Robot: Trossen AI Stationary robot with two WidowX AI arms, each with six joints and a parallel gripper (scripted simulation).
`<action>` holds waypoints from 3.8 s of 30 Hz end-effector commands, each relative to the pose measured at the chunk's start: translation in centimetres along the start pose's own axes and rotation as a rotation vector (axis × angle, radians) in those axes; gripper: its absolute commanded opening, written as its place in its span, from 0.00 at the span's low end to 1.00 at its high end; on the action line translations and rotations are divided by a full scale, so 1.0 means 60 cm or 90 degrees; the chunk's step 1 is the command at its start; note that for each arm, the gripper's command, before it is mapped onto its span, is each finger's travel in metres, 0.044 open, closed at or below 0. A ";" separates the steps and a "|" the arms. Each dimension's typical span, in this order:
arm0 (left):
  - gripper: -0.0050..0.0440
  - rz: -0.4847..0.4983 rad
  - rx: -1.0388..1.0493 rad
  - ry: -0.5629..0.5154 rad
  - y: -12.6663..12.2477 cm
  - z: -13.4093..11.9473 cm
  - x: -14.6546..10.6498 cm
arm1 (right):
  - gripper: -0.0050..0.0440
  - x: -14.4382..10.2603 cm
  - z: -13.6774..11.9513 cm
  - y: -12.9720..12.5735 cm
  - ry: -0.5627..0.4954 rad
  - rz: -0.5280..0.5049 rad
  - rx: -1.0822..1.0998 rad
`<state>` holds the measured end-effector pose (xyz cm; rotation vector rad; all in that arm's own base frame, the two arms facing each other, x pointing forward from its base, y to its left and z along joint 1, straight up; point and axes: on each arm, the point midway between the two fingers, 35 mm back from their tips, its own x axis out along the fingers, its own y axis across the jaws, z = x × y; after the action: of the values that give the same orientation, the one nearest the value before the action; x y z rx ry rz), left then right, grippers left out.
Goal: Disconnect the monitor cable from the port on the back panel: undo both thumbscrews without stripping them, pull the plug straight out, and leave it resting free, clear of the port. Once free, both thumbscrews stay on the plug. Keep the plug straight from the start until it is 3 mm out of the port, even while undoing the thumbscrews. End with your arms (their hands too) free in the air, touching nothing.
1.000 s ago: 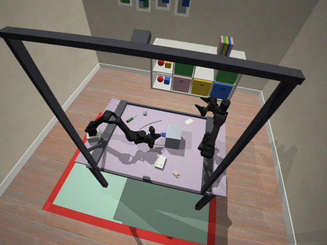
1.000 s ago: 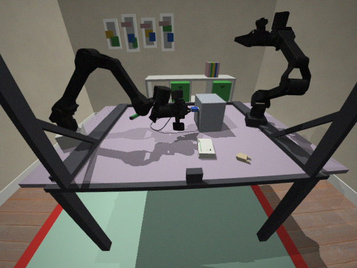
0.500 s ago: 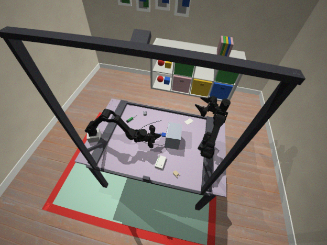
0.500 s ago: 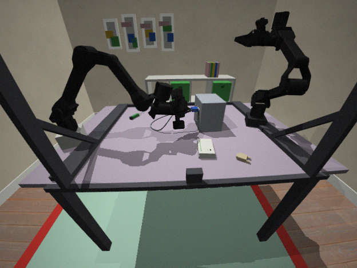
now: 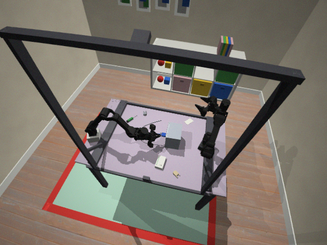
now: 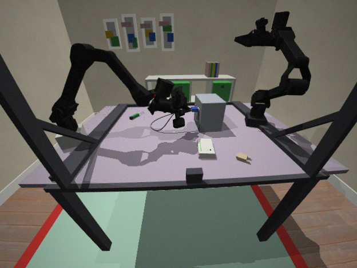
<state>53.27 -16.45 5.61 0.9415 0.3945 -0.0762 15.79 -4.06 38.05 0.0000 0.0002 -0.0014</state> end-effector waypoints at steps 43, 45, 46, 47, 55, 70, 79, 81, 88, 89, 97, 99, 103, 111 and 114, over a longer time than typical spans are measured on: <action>1.00 0.080 0.096 -0.029 0.013 0.018 0.004 | 1.00 0.000 0.005 0.002 -0.001 0.001 -0.004; 1.00 0.112 0.159 -0.020 0.004 0.013 0.005 | 1.00 0.000 0.005 0.002 -0.001 0.001 -0.004; 1.00 0.129 0.178 -0.020 0.004 0.013 0.004 | 1.00 0.000 0.005 0.002 -0.001 0.001 -0.004; 1.00 0.129 0.178 -0.020 0.004 0.013 0.004 | 1.00 0.000 0.005 0.002 -0.001 0.001 -0.004; 1.00 0.199 0.259 -0.007 0.001 0.010 -0.003 | 1.00 0.000 0.005 0.002 -0.001 0.001 -0.004; 0.76 0.199 0.259 -0.007 0.001 0.010 -0.003 | 1.00 0.000 0.005 0.002 -0.001 0.001 -0.004; 0.31 0.199 0.259 -0.007 0.001 0.010 -0.003 | 1.00 0.000 0.005 0.002 -0.001 0.001 -0.004; 0.27 0.199 0.259 -0.007 0.001 0.010 -0.003 | 1.00 0.000 0.005 0.002 -0.001 0.001 -0.004; 0.10 0.199 0.259 -0.007 0.001 0.010 -0.003 | 1.00 0.000 0.005 0.002 -0.001 0.001 -0.004; 0.10 0.199 0.259 -0.007 0.001 0.010 -0.003 | 1.00 0.000 0.005 0.002 -0.001 0.001 -0.004; 0.10 0.186 0.240 -0.008 0.002 0.010 -0.003 | 1.00 0.000 0.005 0.002 -0.001 0.001 -0.004; 0.10 0.186 0.240 -0.008 0.002 0.010 -0.003 | 1.00 0.000 0.005 0.002 -0.001 0.001 -0.004; 0.10 0.173 0.223 -0.008 0.003 0.011 -0.003 | 1.00 0.000 0.005 0.002 -0.001 0.001 -0.004; 0.10 0.137 0.171 -0.008 0.006 0.012 -0.004 | 1.00 0.000 0.005 0.002 -0.001 0.001 -0.004; 0.10 0.134 0.168 -0.008 0.006 0.012 -0.004 | 1.00 0.000 0.005 0.002 -0.001 0.001 -0.004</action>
<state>53.13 -16.80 4.95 1.2699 0.2883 0.0558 15.79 -4.06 38.05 0.0000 0.0002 -0.0014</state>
